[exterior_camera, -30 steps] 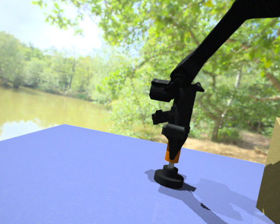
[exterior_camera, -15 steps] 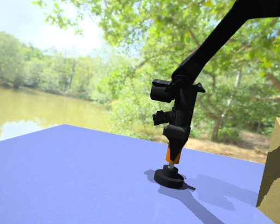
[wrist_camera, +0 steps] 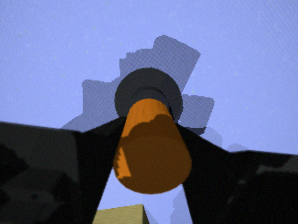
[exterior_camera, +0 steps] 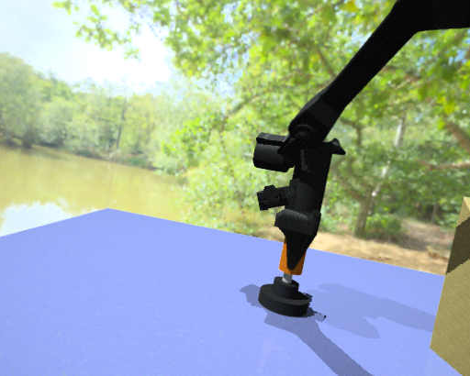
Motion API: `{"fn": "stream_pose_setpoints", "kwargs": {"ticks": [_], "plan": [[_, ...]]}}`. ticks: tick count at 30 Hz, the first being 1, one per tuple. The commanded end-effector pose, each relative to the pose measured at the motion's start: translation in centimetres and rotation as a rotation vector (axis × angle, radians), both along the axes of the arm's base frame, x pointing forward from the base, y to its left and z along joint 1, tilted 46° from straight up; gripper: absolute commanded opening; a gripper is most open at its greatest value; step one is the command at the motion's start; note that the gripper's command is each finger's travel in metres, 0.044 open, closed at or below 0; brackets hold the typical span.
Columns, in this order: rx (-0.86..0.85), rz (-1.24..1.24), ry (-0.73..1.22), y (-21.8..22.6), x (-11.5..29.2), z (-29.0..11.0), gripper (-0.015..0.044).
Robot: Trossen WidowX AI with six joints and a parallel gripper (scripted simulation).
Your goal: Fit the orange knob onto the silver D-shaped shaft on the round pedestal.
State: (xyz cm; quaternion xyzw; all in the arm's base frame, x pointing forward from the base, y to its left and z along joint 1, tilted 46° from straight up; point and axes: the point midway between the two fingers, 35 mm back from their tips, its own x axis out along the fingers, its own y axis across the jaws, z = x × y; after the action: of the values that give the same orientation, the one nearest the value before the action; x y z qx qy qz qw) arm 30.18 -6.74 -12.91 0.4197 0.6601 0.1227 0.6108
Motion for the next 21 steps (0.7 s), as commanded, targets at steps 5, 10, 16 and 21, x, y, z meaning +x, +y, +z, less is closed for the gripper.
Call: {"fn": "stream_pose_setpoints", "kwargs": {"ticks": [5, 10, 16, 21], "plan": [[-0.023, 0.133, -0.143, -0.41, 0.28, 0.24, 0.0000], [-0.024, 0.141, -0.150, -0.47, 0.50, 0.03, 0.0000], [-0.024, 0.141, -0.150, -0.20, 0.49, -0.24, 0.0000], [-0.024, 0.141, -0.150, -0.16, 0.48, -0.25, 0.0000]]}}
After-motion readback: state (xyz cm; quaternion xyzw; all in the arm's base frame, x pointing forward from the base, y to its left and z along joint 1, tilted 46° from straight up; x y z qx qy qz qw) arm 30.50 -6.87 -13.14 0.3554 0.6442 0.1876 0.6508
